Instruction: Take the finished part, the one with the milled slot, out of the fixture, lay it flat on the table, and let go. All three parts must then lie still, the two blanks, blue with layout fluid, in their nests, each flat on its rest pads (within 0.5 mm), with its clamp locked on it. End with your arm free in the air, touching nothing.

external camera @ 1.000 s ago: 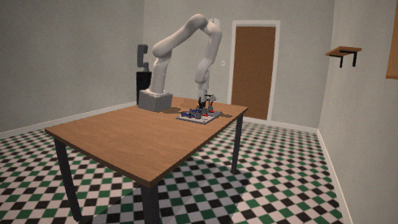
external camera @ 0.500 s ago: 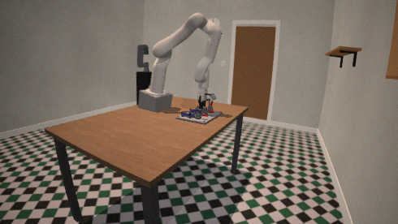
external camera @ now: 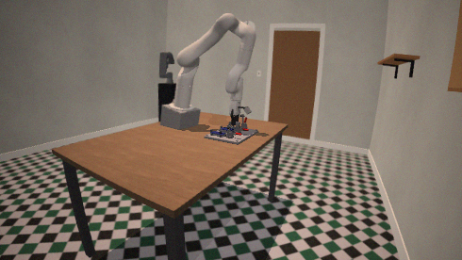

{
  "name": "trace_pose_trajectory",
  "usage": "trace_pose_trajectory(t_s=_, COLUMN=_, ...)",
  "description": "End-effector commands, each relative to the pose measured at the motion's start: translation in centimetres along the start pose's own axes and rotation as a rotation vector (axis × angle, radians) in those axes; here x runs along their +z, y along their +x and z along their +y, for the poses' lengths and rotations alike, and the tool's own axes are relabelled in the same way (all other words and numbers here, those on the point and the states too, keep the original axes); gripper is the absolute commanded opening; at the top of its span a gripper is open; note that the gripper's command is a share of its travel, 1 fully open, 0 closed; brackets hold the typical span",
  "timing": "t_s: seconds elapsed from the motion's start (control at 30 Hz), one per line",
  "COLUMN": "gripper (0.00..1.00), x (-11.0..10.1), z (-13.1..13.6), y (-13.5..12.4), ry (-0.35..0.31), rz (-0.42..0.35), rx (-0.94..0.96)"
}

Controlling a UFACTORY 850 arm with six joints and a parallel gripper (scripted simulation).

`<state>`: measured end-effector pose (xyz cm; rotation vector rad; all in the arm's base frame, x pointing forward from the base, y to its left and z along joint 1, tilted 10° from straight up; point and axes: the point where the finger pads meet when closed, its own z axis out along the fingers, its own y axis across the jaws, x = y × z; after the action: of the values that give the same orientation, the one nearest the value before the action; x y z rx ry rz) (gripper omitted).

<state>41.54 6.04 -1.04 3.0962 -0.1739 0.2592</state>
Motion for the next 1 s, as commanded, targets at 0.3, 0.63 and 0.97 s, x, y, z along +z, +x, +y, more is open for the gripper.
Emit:
trace_pose_trajectory(t_s=0.3, gripper=0.00, x=-0.98, z=-0.01, y=0.06, ry=0.000, rz=0.001, rx=0.000)
trace_pose_trajectory(t_s=0.63, gripper=0.00, x=-1.25, z=-0.02, y=0.05, ry=0.000, rz=0.001, rx=0.000)
trace_pose_trajectory(t_s=0.97, gripper=0.00, x=-1.35, z=-0.02, y=0.03, ry=0.000, rz=0.001, rx=0.000)
